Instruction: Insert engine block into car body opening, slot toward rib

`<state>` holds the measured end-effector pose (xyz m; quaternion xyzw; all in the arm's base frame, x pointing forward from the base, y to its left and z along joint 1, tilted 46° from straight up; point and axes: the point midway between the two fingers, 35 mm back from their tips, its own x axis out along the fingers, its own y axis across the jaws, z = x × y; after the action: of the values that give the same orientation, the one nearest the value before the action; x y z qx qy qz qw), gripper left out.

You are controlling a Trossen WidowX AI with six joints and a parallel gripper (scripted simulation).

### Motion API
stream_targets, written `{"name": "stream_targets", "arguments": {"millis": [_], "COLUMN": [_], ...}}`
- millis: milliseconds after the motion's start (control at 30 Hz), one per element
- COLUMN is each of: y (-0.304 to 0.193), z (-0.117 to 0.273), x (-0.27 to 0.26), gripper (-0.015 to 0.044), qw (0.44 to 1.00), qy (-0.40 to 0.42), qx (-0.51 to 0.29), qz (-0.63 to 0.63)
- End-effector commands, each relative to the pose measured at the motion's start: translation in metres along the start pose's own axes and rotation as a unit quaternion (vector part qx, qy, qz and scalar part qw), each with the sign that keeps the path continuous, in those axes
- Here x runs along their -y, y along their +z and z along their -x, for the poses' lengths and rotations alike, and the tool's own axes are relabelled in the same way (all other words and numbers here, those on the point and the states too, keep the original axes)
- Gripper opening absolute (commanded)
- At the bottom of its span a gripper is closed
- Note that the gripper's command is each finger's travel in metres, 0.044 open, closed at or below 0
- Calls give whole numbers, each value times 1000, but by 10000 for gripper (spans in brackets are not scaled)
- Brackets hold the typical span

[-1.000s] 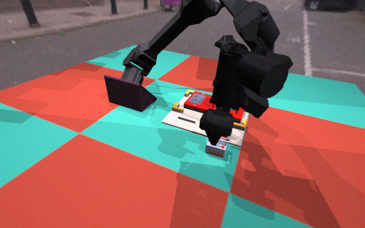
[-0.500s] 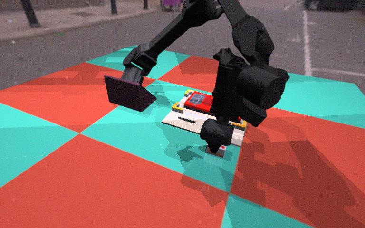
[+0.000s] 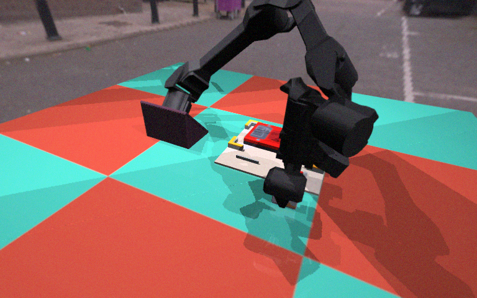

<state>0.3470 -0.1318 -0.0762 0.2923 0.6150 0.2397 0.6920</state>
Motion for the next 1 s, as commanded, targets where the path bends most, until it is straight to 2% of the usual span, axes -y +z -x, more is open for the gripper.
{"name": "stream_targets", "arguments": {"millis": [0, 167, 400, 533, 967], "y": [0, 0, 0, 1, 6], "z": [-1, -1, -1, 3, 43], "x": [0, 0, 0, 0, 4], "gripper": [282, 151, 105, 0, 0], "qw": [1000, 1000, 1000, 1000, 1000], "qy": [2, 2, 2, 1, -1], "qx": [1, 1, 1, 2, 2], "qz": [-3, -3, -3, -4, -5]}}
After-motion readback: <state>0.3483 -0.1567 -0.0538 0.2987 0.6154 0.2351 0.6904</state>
